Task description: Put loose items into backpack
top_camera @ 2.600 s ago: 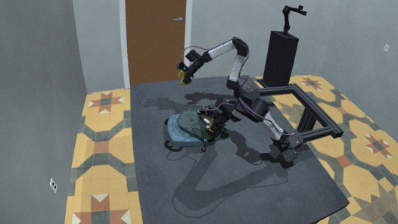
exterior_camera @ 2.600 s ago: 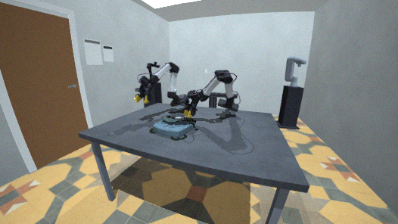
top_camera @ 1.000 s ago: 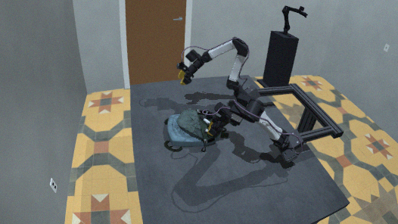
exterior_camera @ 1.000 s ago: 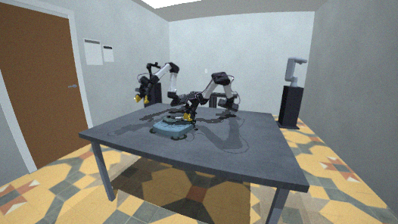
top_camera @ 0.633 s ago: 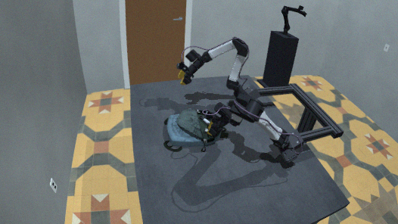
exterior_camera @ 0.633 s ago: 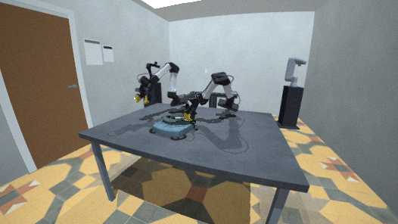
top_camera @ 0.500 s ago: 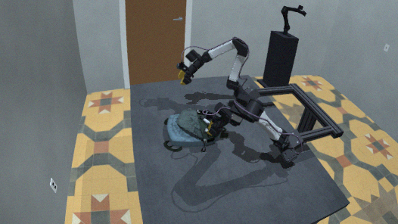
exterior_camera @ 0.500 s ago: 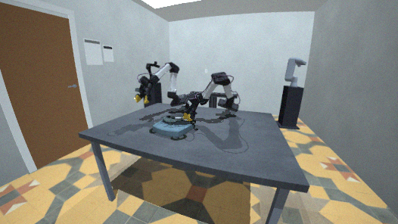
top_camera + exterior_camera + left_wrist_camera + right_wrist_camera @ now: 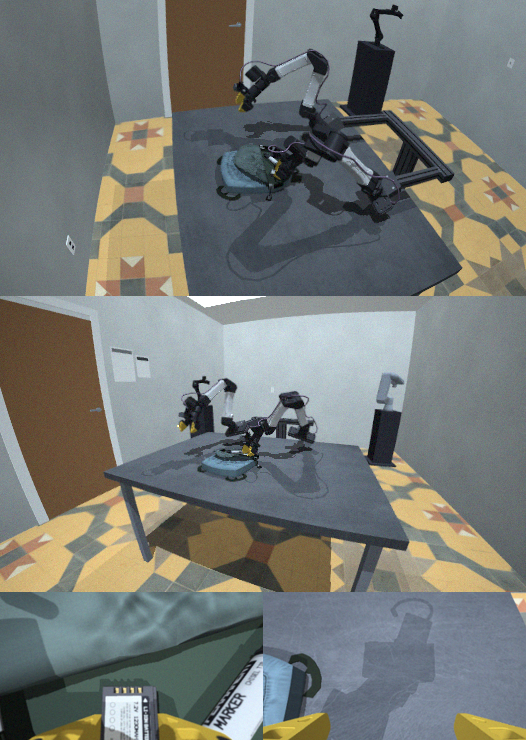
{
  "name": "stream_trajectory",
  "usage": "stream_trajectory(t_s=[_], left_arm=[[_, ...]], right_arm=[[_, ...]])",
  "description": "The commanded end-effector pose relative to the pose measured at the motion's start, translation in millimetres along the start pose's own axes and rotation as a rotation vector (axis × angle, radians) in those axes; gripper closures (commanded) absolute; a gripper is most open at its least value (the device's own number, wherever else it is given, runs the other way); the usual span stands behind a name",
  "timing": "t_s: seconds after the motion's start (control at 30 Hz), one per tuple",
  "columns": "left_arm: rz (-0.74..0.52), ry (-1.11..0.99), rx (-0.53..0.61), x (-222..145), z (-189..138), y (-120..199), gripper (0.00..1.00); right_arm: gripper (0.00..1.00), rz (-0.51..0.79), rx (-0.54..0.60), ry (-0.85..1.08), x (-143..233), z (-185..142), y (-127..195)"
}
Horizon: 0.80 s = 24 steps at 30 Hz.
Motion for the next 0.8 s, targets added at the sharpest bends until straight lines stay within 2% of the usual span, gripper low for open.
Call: stream_trajectory(t_s=[0.0,0.77], left_arm=[[0.01,-0.033,0.05,1.0,-15.1,-4.5,0.71],[0.018,-0.013,0.032,6.7,-9.2,-0.1,0.71]], right_arm=[[0.1,0.001,-0.016,0.005,0.4,3.7,2.1],[0.1,0.001,-0.016,0.005,0.4,3.7,2.1]])
Point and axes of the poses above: on each arm, the point where the finger pads meet when closed, its own y axis back along the fingers, its own x axis across the jaws, z = x × y, the point moved 10 cm from there along y, back along the fingers, and after that the axes turned 7 degrees about -y, right-handed, at the moved point
